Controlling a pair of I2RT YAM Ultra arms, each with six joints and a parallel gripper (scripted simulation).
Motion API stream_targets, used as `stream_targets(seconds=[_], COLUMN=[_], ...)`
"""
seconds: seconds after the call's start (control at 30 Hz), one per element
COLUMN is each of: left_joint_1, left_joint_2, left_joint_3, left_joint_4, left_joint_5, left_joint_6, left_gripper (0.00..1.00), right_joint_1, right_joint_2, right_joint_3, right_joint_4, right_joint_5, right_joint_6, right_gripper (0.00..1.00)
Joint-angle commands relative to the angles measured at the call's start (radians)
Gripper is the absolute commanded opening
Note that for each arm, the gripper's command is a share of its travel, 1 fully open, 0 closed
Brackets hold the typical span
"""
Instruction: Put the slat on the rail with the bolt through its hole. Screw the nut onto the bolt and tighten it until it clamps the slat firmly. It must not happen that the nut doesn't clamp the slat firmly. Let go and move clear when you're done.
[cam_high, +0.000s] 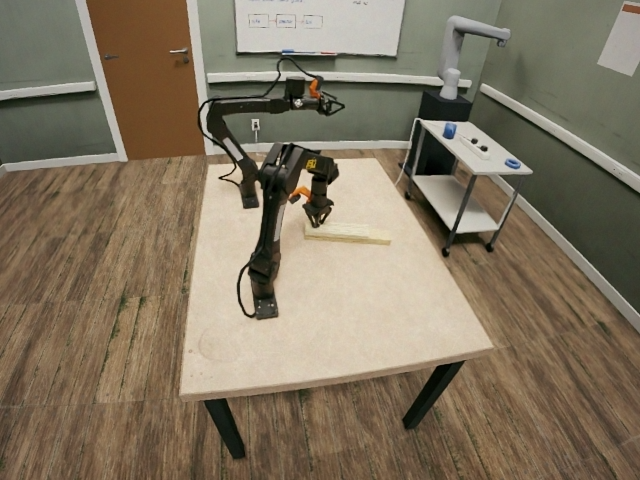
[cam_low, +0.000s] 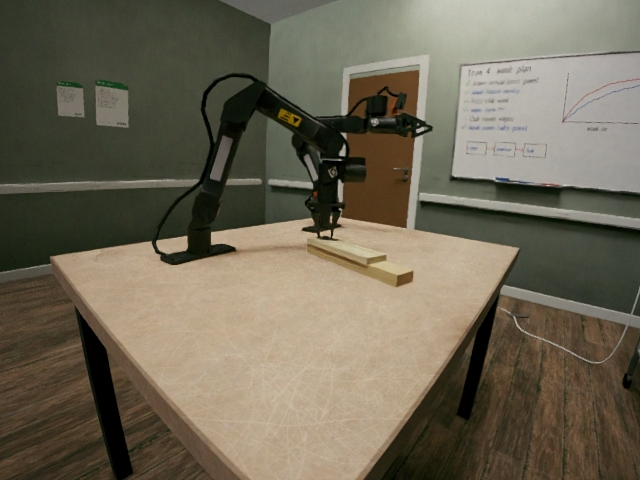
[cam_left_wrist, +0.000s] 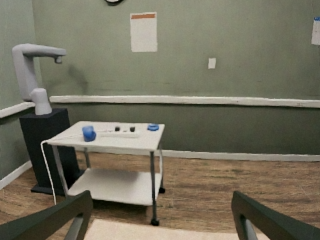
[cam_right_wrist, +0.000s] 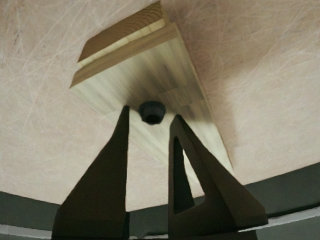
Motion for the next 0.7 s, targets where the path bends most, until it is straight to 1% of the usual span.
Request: stream_targets(seconds=[0.0, 0.67], left_joint_1=[0.000, 0.000], left_joint_2=[-0.002, -0.002], left_joint_3=[0.005, 0.005], left_joint_4=[0.005, 0.005], left_joint_5=[0.000, 0.000], left_joint_6=[0.000, 0.000], left_gripper=[1.00, 1.00], right_joint_1=[-0.002, -0.002], right_joint_2=[0.001, 0.006], right_joint_3=[-0.001, -0.012], right_joint_4=[0.015, 0.031], right_joint_5=[-0.013, -0.013], right_joint_6=[-0.006, -0.006], right_gripper=[0.34, 0.34])
